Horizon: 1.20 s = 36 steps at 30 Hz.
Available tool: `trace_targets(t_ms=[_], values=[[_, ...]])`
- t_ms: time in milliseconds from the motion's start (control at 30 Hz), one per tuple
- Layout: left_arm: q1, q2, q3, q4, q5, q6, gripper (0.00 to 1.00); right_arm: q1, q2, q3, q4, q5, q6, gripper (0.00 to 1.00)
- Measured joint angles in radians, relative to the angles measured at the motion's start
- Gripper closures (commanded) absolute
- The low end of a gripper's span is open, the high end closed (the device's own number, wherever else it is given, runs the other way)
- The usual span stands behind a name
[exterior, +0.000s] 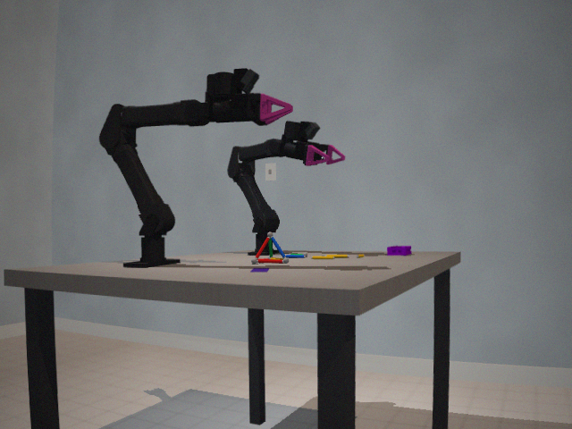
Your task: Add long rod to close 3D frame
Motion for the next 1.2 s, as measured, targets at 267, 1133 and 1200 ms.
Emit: trace_targets(t_ms=[267,1133,1200], values=[[0.311,0.013,0.010,0.094,0.124,-0.003,0.00,0.000,0.000,0.000,0.000,0.000,0.000,0.85],[0.640,0.153,0.118,0.246,0.221,-0.072,0.00,0.000,0.000,0.000,0.000,0.000,0.000,0.85],[0.640,0.153,0.118,0.246,0.221,-0.072,0.00,0.000,0.000,0.000,0.000,0.000,0.000,0.85]])
